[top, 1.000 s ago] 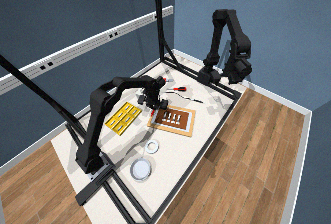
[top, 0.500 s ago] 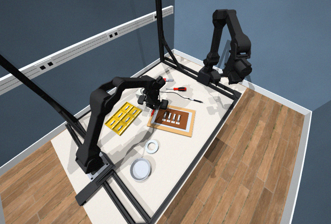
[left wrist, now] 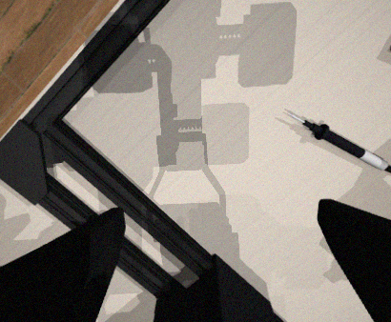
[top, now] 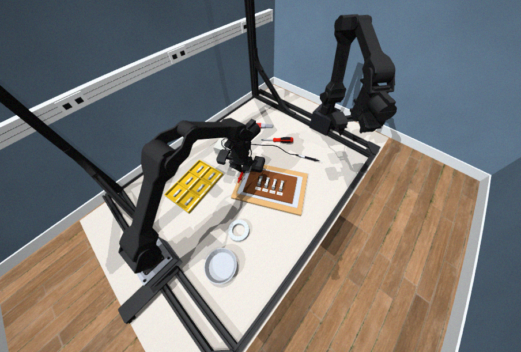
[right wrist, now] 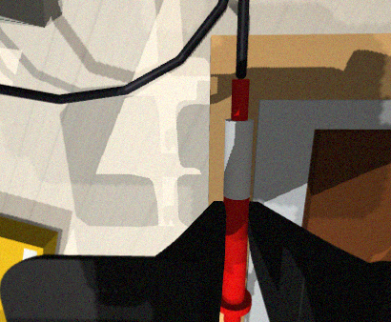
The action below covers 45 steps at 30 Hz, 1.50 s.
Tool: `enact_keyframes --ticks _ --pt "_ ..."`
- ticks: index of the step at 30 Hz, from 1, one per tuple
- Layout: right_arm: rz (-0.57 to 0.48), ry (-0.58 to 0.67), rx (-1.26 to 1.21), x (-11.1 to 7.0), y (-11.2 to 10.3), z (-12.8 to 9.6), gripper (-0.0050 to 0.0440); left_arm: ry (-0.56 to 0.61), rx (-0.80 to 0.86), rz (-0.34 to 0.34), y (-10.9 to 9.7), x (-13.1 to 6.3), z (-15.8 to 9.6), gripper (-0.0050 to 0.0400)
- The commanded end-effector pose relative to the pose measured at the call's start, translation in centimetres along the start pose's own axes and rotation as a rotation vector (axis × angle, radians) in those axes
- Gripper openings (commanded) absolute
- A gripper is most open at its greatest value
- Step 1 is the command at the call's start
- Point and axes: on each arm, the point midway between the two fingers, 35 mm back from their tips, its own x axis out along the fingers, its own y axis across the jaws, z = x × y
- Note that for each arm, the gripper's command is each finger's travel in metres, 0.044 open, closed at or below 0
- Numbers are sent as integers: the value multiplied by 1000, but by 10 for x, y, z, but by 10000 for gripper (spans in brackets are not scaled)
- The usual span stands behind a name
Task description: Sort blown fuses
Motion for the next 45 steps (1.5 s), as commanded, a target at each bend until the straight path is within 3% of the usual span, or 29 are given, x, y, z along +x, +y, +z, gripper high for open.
enact_keyframes --ticks 1,45 --pt "-11 -31 0 -13 -2 5 -50 -22 -6 1 1 -6 3 400" --pt "-19 -56 -1 -58 -4 8 -50 -22 -6 1 1 -6 3 400"
